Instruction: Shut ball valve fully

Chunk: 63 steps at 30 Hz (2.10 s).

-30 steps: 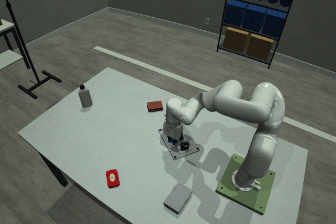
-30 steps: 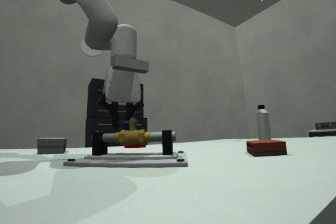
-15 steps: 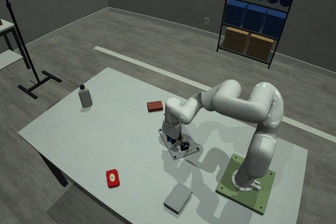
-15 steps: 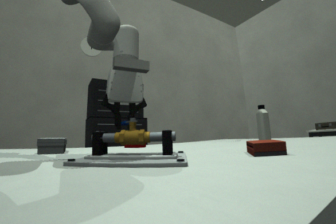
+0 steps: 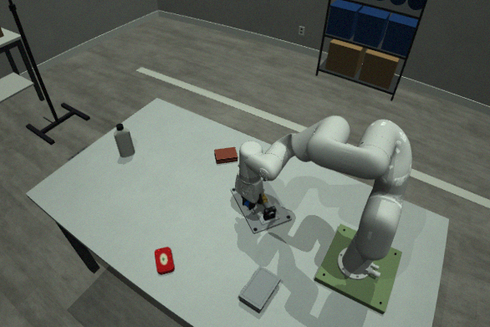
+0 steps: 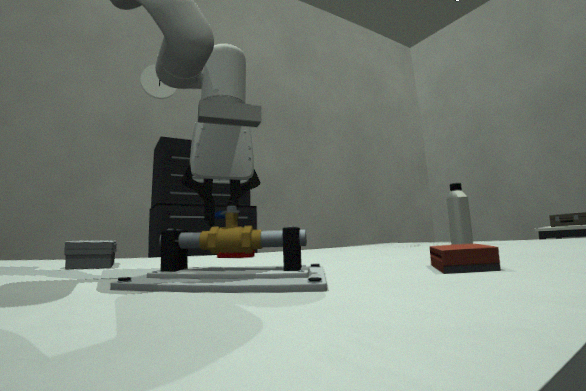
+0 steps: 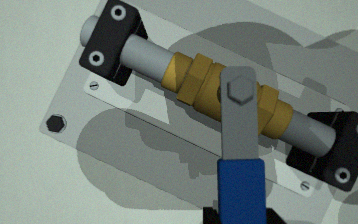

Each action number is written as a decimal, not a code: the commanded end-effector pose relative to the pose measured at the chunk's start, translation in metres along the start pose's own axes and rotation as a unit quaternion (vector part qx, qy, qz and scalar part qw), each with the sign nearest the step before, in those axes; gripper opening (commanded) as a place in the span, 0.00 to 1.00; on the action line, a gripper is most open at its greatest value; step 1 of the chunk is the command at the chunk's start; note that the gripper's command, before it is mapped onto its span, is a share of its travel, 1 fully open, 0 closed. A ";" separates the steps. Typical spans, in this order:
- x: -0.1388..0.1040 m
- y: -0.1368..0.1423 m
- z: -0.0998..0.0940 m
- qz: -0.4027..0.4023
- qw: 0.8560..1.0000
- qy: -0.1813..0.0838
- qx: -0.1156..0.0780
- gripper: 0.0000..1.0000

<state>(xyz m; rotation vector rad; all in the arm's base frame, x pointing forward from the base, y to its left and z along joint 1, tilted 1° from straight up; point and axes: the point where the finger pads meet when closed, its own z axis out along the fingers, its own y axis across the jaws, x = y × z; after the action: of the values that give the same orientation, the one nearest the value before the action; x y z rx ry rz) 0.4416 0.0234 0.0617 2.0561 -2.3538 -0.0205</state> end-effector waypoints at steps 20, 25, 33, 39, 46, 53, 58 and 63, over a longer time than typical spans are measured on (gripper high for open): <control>0.001 -0.014 -0.002 0.074 0.997 -0.001 0.003 0.00; 0.001 -0.016 -0.002 0.084 0.996 -0.001 0.003 0.00; 0.002 -0.019 -0.002 0.103 0.995 -0.001 0.003 0.00; 0.003 -0.023 -0.002 0.128 0.992 -0.001 0.003 0.00; 0.003 -0.025 -0.002 0.141 0.990 -0.001 0.003 0.00; 0.004 -0.028 -0.002 0.161 0.987 -0.001 0.003 0.00; 0.005 -0.030 -0.002 0.180 0.984 -0.001 0.003 0.00; 0.006 -0.032 -0.002 0.187 0.982 -0.001 0.003 0.00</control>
<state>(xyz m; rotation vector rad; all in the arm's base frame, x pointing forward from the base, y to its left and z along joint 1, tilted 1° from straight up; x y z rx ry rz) 0.4693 0.0147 0.0614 1.6007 -2.6834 -0.0156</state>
